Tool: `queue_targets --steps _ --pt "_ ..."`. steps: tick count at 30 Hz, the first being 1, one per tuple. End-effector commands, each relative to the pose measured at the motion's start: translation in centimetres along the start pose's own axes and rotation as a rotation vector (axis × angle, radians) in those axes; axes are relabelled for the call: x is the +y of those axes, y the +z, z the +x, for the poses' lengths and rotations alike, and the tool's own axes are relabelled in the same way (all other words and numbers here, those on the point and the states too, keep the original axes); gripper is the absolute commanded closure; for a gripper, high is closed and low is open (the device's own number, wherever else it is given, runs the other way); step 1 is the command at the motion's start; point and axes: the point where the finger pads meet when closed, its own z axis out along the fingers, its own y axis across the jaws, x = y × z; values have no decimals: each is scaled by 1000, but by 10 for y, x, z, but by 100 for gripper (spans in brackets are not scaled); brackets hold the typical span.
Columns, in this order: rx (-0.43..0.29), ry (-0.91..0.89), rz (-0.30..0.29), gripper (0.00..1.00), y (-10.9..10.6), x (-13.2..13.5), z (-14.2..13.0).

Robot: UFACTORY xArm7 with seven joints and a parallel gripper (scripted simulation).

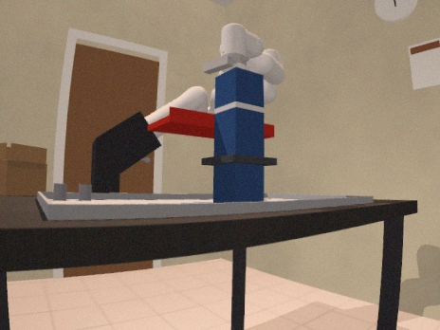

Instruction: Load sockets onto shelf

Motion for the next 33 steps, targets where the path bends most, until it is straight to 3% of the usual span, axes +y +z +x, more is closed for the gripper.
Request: queue_targets --steps 1,33 --pt "2 0 4 100 -2 -1 1" --pt "2 0 4 100 3 -1 1"
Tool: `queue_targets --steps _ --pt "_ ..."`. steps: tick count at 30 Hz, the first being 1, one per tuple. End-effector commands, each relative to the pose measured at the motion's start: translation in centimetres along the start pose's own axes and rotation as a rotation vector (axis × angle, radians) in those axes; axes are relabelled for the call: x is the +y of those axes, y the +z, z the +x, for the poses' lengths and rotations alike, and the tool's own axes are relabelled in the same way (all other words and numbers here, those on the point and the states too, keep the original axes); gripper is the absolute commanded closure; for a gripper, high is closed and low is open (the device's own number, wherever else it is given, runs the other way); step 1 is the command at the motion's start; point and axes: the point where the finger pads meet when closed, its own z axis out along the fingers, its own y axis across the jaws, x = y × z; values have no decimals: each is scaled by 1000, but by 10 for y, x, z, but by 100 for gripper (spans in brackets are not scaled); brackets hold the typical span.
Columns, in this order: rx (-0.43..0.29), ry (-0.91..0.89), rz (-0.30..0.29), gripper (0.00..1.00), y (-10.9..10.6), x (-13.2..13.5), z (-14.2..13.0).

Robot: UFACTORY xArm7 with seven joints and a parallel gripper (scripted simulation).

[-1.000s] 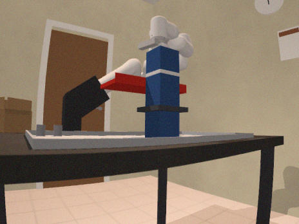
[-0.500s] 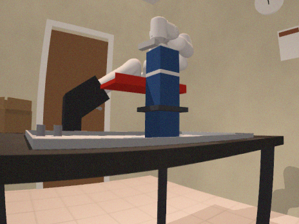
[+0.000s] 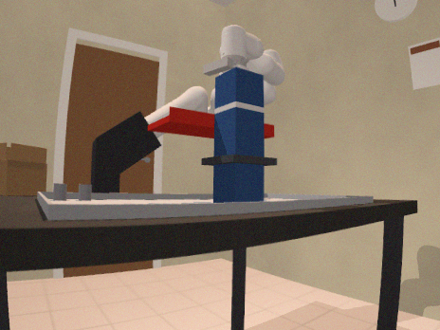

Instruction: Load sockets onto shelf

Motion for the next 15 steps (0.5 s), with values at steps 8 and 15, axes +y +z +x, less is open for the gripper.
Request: queue_targets --steps 8,15 --pt "2 0 4 100 2 -1 1" --pt "2 0 4 100 3 -1 1"
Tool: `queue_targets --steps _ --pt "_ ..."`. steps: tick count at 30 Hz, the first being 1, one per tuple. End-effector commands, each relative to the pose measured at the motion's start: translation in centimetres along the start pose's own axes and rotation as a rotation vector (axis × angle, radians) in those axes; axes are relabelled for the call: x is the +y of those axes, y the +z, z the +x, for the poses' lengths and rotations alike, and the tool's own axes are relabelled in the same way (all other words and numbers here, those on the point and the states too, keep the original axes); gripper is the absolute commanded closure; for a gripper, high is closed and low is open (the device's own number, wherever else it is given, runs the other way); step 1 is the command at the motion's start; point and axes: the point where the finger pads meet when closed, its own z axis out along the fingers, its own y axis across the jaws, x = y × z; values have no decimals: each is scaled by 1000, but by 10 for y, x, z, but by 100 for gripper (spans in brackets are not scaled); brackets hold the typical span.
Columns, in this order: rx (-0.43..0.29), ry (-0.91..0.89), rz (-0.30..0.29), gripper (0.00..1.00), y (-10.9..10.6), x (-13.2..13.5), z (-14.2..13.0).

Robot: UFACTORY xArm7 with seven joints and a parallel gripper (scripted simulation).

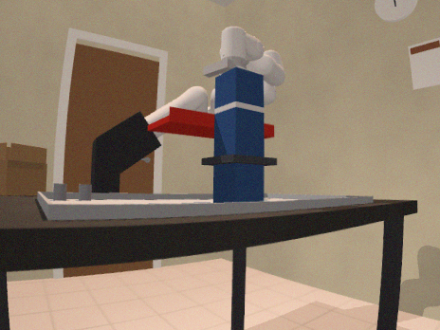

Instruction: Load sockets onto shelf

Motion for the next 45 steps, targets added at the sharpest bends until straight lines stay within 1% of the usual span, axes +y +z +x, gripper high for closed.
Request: queue_targets --steps 1,45 --pt "3 0 4 100 -2 -1 1" --pt "3 0 4 100 5 -1 1"
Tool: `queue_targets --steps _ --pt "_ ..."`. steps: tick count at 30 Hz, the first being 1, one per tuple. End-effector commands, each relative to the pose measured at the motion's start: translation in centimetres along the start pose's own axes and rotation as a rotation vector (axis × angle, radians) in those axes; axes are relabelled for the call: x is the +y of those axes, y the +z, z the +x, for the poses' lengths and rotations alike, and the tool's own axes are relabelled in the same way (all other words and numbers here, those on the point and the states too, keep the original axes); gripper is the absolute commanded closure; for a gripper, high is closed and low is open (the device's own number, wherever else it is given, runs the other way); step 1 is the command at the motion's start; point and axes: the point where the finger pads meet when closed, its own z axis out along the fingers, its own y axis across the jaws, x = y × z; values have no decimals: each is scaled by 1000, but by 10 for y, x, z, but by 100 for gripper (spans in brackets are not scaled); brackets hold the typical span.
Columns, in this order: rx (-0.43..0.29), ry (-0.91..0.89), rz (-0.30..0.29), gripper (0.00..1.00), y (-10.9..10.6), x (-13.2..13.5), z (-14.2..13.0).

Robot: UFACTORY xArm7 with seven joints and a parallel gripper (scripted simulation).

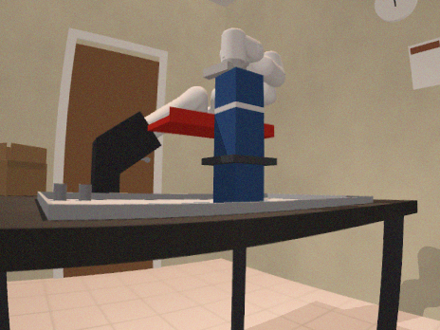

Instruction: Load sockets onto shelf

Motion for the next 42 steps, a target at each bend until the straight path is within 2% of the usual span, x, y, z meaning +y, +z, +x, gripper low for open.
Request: queue_targets --steps 1,11,12,42 --pt "2 0 4 100 -2 -1 1" --pt "2 0 4 100 -1 -1 1" --pt "2 0 4 48 -1 -1 1" --pt "2 0 4 48 -1 -1 1"
